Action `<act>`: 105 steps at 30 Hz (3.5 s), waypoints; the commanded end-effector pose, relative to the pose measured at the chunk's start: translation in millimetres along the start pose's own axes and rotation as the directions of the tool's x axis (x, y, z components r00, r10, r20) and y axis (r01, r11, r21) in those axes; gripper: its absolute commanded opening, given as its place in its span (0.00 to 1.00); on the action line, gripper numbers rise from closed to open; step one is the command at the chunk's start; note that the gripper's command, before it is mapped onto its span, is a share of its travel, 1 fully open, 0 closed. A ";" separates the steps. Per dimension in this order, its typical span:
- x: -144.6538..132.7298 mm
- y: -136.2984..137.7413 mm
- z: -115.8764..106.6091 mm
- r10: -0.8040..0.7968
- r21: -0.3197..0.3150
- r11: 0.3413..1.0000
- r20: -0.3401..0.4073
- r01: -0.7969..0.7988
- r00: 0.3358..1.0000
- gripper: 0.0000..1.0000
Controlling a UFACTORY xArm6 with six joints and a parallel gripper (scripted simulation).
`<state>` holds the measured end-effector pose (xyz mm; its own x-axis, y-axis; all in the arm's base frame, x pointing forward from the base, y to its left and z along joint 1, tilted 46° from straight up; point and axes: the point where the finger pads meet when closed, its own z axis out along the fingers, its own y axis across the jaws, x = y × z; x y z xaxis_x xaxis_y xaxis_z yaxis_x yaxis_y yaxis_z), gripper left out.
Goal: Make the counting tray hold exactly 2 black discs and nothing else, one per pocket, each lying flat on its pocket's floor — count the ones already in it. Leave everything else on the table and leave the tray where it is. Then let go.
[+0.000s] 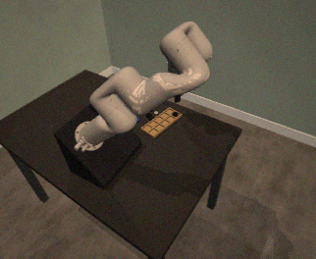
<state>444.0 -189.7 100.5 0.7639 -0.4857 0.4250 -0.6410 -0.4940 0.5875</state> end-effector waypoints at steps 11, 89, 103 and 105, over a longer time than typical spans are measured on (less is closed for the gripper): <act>-79.6 -100.0 10.8 0.399 0.006 0.917 0.002 -0.399 0.917 0.47; -100.9 -118.5 14.5 0.486 0.004 0.874 0.000 -0.486 0.874 0.00; -13.7 -38.7 18.9 0.487 0.004 0.874 -0.002 -0.487 0.874 0.00; -13.6 -38.9 29.2 0.486 0.004 0.874 -0.001 -0.486 0.874 0.00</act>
<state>454.5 -180.4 57.2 0.3539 -0.6656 0.6571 -0.9321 -0.1931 0.3064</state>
